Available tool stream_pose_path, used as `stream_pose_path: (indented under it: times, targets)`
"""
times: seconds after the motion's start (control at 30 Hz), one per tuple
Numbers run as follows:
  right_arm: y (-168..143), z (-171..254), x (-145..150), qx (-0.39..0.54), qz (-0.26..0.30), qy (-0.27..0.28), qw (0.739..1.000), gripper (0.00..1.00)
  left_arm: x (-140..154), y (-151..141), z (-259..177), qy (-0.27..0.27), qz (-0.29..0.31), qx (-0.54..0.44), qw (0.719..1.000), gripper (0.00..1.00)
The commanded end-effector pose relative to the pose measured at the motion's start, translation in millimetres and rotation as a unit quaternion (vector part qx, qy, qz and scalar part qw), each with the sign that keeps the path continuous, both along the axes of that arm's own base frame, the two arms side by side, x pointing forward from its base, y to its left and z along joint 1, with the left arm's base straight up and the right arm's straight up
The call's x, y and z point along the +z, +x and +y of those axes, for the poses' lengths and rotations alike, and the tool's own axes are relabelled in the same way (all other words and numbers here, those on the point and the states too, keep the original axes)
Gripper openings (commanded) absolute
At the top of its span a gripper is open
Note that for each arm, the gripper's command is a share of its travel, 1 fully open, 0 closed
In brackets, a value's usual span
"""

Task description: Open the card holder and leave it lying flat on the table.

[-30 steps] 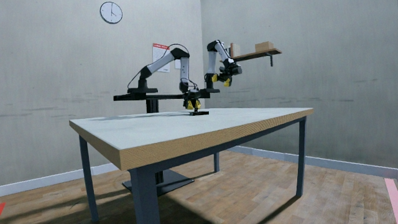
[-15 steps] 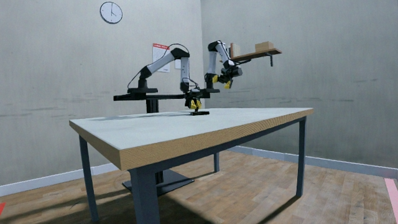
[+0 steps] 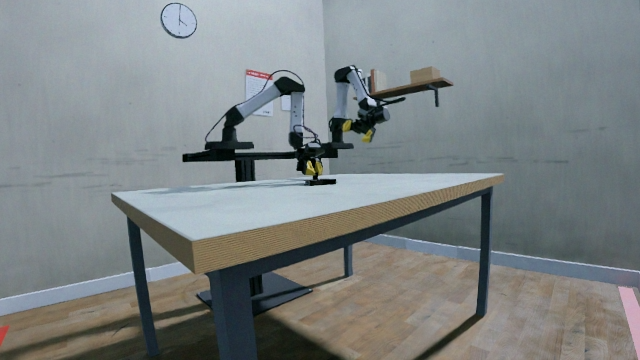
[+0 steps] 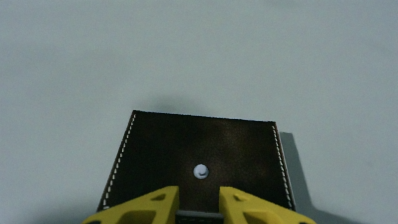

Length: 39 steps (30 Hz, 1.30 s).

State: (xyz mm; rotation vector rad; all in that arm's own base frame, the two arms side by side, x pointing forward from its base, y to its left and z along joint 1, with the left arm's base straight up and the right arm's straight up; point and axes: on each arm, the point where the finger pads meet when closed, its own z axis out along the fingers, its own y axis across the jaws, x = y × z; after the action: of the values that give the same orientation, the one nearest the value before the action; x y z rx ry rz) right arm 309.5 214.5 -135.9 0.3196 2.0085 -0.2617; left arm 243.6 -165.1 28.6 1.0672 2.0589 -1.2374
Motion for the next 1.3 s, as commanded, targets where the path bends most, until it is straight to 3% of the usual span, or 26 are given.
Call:
stream_pose_path:
  times: [0.0, 0.3, 0.93, 1.27]
  targets:
    - [15, 8, 31, 0.006, -0.011, 0.014, 1.0, 0.08, 27, 19, -8, -0.028, -0.042, 0.003, 0.999, 1.0]
    - [28, -4, 67, -0.003, -0.008, 0.01, 1.0, 0.08, 46, 27, -13, -0.044, -0.068, -0.001, 0.997, 1.0]
    - [37, 0, 85, -0.013, -0.026, 0.022, 0.999, 0.08, 63, 27, -16, -0.028, -0.115, -0.026, 0.993, 1.0]
    - [65, -10, 85, -0.013, -0.029, 0.026, 0.999, 0.08, 79, 45, -24, -0.028, -0.148, -0.021, 0.988, 1.0]
